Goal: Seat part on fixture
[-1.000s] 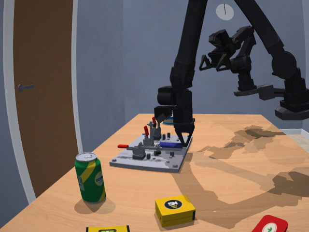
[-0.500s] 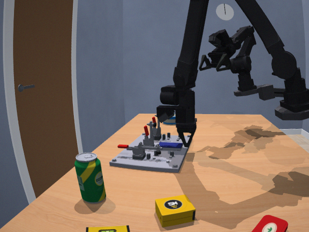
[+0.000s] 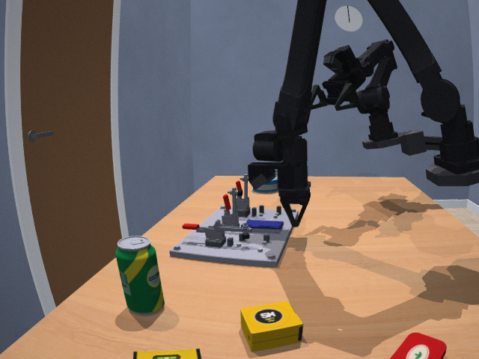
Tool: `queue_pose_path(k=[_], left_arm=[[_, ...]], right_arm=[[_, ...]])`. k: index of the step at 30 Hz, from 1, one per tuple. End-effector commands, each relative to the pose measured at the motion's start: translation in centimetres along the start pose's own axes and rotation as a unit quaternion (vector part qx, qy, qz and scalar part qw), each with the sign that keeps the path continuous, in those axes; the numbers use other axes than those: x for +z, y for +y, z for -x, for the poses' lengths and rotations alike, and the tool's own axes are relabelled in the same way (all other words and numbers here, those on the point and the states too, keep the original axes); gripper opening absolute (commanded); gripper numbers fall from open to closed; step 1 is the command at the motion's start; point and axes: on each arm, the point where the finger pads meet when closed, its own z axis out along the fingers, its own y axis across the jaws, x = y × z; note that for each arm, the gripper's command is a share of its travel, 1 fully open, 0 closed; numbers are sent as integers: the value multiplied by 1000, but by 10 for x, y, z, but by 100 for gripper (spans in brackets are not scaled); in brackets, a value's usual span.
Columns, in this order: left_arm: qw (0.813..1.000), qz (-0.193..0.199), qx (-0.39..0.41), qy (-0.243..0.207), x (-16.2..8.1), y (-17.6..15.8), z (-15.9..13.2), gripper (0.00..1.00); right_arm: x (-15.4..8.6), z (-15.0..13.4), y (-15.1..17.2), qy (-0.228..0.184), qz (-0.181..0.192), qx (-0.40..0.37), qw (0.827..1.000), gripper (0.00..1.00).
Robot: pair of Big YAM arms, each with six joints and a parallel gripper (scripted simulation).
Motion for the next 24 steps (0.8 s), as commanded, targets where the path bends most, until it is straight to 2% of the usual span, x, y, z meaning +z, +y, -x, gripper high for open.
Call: queue_pose_path(k=[1,5,6,9,16,18,24], left_arm=[[1000,0,2,-1,-11,-5,-6,0],[1000,-1,2,-3,-26,-5,-3,0],[1000,-5,0,-12,-29,-5,10,0],[1000,-2,1,-6,-14,-4,13,0],[1000,-6,1,-16,-18,-3,25,0],[1000,-2,17,-5,-15,3,27,0],[1000,-3,17,-2,-20,31,71,0]], right_arm=[[0,7,-1,-7,-1,2,1000,100],[0,7,-1,-7,-1,2,1000,100],[0,7,-1,-7,-1,2,1000,100],[0,7,-1,-7,-1,2,1000,100],[0,7,-1,-7,-1,2,1000,100],[0,7,-1,-7,-1,2,1000,100],[0,7,-1,-7,-1,2,1000,100]])
